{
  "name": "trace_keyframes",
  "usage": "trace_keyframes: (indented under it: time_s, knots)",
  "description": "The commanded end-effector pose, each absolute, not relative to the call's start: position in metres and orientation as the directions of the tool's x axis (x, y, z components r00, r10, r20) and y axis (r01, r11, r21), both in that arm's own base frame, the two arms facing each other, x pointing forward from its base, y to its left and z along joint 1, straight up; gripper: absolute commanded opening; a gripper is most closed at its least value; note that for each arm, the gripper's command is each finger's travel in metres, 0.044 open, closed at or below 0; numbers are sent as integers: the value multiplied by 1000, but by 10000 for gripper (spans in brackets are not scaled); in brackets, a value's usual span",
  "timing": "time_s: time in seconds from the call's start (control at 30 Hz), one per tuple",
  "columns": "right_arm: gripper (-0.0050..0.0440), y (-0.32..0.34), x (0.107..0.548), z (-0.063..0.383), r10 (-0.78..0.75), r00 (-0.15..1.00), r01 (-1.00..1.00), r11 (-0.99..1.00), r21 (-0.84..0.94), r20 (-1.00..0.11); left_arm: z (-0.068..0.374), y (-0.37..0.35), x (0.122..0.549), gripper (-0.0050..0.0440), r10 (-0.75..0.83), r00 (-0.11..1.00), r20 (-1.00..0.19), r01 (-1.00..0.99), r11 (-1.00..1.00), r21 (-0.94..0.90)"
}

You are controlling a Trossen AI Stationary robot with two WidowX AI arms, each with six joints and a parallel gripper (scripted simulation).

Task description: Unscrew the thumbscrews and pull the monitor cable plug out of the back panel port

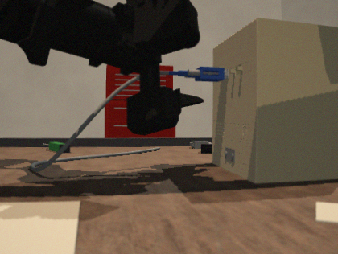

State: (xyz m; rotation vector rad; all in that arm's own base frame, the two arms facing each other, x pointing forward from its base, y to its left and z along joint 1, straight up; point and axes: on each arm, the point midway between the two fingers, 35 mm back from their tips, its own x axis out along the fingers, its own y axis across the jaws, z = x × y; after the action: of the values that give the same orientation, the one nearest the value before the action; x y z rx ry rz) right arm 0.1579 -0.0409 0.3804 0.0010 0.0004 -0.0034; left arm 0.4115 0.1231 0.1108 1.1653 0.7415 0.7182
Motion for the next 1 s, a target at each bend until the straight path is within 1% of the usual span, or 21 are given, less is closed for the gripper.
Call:
trace_keyframes:
  time_s: [0.0, 0.07, 0.33, 0.4, 0.73, 0.77, 0.97]
  knots:
    - [440, -39, 158, 384, 0, 1000, 0, 1000, -6, 1, 113, 121, 408, 440, 831, 549, -89, -89, 164, 982]
    - [440, -39, 158, 384, 0, 1000, 0, 1000, -6, 1, 113, 121, 408, 440, 832, 548, -87, -88, 161, 983]
    - [440, -39, 158, 384, 0, 1000, 0, 1000, -6, 1, 113, 121, 408, 248, 832, 548, -87, -88, 161, 983]
    - [440, -39, 158, 384, 0, 1000, 0, 1000, -6, 1, 113, 121, 408, 248, 832, 548, -87, -88, 161, 983]
    - [440, -39, 158, 384, 0, 1000, 0, 1000, -6, 1, 113, 121, 408, 8, 832, 548, -87, -88, 161, 983]
    - [440, -39, 158, 384, 0, 1000, 0, 1000, -6, 1, 113, 121, 408, 0, 832, 548, -87, -88, 161, 983]
    - [440, -39, 158, 384, 0, 1000, 0, 1000, -6, 1, 113, 121, 408, 0, 832, 548, -87, -88, 161, 983]
